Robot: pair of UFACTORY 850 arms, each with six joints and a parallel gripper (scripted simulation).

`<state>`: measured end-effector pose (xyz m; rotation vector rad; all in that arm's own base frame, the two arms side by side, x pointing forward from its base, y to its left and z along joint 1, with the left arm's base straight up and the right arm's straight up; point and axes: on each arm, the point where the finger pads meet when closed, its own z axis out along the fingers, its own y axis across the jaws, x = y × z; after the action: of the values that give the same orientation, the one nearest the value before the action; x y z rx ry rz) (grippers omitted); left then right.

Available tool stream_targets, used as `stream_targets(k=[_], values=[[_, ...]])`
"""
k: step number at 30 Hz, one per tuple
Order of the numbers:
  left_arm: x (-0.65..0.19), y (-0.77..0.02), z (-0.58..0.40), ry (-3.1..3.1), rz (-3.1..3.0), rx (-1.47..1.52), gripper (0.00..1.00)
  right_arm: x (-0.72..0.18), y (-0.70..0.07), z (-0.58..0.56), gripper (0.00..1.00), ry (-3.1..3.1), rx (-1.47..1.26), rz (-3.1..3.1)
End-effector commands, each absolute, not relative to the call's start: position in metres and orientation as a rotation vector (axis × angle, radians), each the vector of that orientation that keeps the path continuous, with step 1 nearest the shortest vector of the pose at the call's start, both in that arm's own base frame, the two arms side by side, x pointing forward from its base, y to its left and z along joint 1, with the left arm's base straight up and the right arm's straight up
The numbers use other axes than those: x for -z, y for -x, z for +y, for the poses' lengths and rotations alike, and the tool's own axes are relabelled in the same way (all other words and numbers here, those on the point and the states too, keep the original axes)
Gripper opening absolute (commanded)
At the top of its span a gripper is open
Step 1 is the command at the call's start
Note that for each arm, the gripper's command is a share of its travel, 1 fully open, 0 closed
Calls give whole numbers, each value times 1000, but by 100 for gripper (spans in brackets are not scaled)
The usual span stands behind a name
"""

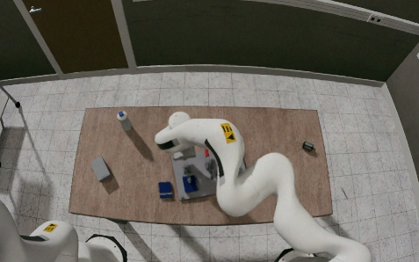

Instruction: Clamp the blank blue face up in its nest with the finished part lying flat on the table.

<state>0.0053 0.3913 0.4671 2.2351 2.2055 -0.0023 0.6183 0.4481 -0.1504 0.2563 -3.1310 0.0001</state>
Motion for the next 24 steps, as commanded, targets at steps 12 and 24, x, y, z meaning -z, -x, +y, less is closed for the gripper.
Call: stream_targets(k=[12, 24], values=[[-468, -5, 392, -2236, 2207, 0, 100, 151, -619, 449, 0, -256, 2, -3133], [-468, -5, 392, -2236, 2207, 0, 100, 151, -619, 449, 0, -256, 1, -3133]])
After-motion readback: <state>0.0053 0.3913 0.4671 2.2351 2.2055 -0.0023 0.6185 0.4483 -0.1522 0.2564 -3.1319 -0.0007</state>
